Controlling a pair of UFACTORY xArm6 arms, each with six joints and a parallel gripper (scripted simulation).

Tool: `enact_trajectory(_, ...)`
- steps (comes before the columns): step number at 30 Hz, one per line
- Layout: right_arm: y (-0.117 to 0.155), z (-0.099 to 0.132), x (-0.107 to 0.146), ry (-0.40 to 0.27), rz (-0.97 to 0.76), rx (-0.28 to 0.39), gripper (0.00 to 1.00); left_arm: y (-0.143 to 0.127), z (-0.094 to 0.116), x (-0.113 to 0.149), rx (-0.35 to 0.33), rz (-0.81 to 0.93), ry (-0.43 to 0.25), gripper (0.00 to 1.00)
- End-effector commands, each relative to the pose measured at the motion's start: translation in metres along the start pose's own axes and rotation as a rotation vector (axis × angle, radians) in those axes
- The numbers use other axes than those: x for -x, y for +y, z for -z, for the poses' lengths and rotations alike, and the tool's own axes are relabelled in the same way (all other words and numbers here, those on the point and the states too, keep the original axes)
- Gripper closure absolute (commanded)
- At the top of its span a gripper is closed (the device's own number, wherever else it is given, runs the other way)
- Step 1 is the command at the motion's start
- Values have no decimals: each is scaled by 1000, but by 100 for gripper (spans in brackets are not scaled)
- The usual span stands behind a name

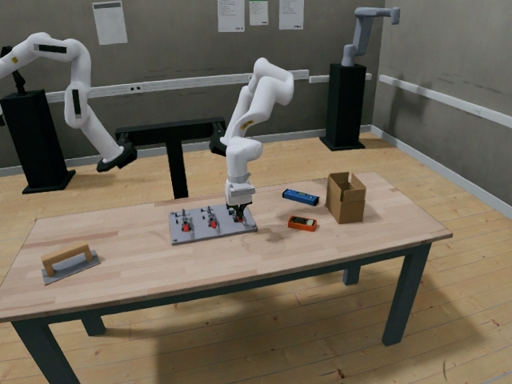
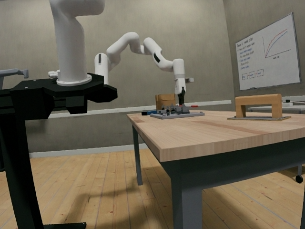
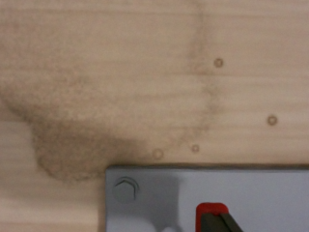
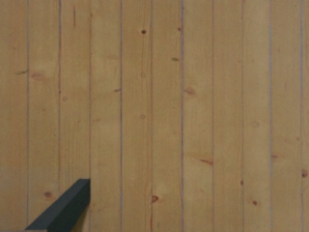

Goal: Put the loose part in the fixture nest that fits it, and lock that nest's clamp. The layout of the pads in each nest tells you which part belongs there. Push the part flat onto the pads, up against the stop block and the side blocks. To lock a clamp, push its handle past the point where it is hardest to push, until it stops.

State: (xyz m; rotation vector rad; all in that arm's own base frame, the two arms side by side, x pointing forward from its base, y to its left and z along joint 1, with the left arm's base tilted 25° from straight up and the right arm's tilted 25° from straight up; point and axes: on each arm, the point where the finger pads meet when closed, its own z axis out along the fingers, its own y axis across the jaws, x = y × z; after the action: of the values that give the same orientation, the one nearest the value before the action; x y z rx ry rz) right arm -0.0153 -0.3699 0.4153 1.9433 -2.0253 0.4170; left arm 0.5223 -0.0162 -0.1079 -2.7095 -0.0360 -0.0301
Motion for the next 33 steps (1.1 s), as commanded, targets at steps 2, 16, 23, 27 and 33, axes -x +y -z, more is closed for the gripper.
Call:
enact_trajectory(2, 0, 3, -2, 7, 0, 0, 0, 0, 10, -4, 3, 2, 10, 100)
enact_trajectory(16, 0, 3, -2, 7, 0, 0, 0, 0, 45, -4, 3, 2, 10, 100)
enact_trajectory(23, 0, 3, -2, 7, 0, 0, 0, 0, 64, -4, 3, 2, 10, 100)
enact_trajectory(27, 0, 3, -2, 7, 0, 0, 0, 0, 68, -4, 3, 2, 10, 100)
enact_trajectory(33, 0, 3, -2, 7, 0, 0, 0, 0, 73, -4, 3, 2, 10, 100)
